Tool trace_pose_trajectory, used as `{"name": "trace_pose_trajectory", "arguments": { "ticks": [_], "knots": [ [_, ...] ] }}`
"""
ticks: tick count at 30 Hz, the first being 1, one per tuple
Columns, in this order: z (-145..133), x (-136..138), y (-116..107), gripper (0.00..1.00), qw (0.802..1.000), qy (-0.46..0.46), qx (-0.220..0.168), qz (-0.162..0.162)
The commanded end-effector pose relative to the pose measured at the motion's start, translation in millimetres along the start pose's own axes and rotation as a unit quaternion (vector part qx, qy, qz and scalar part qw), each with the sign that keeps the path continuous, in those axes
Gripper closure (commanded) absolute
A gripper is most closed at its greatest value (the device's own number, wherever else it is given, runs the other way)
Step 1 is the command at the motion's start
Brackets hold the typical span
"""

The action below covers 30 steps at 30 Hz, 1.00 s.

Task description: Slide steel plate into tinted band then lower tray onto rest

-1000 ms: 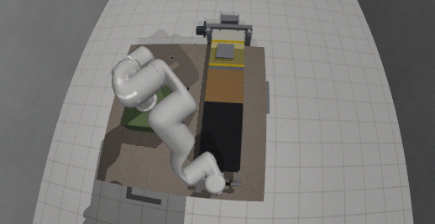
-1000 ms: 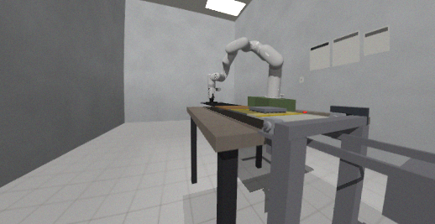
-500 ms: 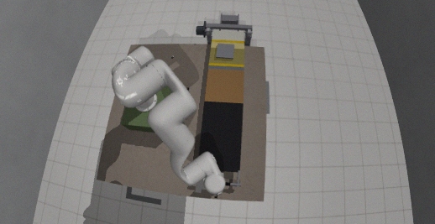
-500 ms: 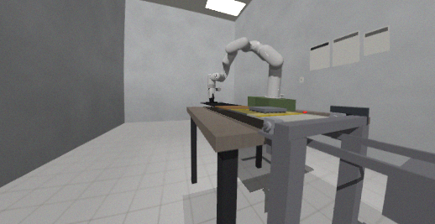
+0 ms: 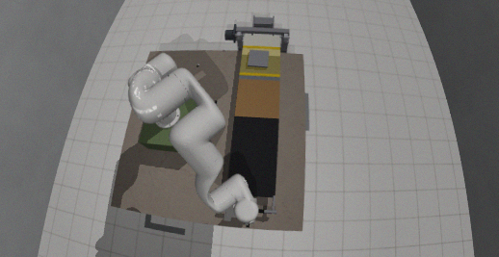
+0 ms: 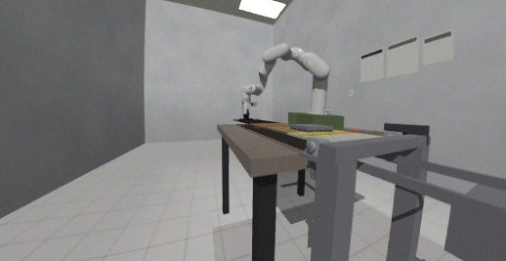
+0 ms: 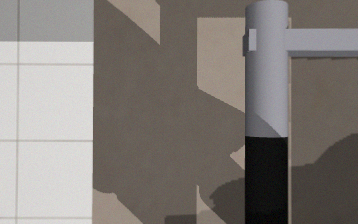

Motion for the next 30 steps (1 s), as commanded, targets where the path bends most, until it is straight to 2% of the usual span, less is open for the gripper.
{"name": "trace_pose_trajectory", "arguments": {
  "ticks": [1,9,19,30],
  "knots": [
    [-1.1,-1.2,-1.7,0.59,1.0,0.0,-0.001,0.002],
    [-1.1,-1.2,-5.0,0.59,1.0,0.0,-0.001,0.002],
    [-1.0,-1.1,-25.1,0.59,1.0,0.0,-0.001,0.002],
    [-0.9,-1.0,-77.5,0.59,1.0,0.0,-0.001,0.002]
  ]
}}
Point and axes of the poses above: the point where the finger pads meet when closed, its own y axis out along the fingers, its own x axis across the jaws, z = x × y, the point moved 1 cm from there along -y, back along the fingers, and after that the axes turned 6 degrees about -y, right-handed, at the moved point
